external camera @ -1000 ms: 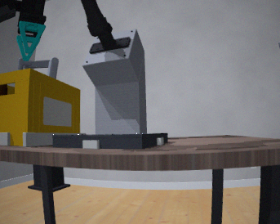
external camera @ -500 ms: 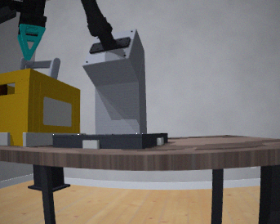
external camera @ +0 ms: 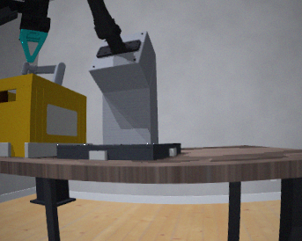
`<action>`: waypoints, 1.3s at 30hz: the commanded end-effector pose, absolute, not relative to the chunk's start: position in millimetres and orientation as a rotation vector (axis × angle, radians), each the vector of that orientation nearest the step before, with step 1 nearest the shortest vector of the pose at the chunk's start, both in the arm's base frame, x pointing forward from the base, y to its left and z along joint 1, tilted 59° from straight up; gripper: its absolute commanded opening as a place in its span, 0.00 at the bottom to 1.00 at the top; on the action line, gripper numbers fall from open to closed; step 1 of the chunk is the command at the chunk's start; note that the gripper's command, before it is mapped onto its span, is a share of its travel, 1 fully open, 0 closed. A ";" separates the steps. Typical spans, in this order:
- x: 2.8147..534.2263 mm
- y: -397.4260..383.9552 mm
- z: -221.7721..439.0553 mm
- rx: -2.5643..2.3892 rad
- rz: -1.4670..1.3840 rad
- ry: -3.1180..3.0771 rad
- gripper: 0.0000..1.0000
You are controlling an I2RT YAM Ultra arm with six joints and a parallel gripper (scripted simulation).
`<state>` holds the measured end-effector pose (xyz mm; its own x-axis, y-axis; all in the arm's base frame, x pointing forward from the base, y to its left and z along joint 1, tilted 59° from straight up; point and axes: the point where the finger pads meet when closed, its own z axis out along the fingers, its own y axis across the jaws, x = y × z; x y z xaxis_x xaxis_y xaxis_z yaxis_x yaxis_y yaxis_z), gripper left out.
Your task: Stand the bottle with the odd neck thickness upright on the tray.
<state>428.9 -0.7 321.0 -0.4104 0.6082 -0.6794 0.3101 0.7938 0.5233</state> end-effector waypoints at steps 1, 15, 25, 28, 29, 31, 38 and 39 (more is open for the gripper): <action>419.8 -6.4 331.9 0.689 0.390 1.998 0.00; 419.8 -6.4 331.9 0.689 0.390 1.998 0.00; 419.8 -6.4 331.9 0.689 0.390 1.998 0.00; 419.8 -6.4 331.9 0.689 0.390 1.998 0.00; 419.8 -6.4 330.3 0.689 0.390 2.001 0.00; 421.3 -8.0 326.9 0.678 0.393 1.996 0.00; 406.2 -45.7 284.5 0.678 0.384 2.010 0.00; 406.2 -45.7 284.5 0.678 0.384 2.010 0.00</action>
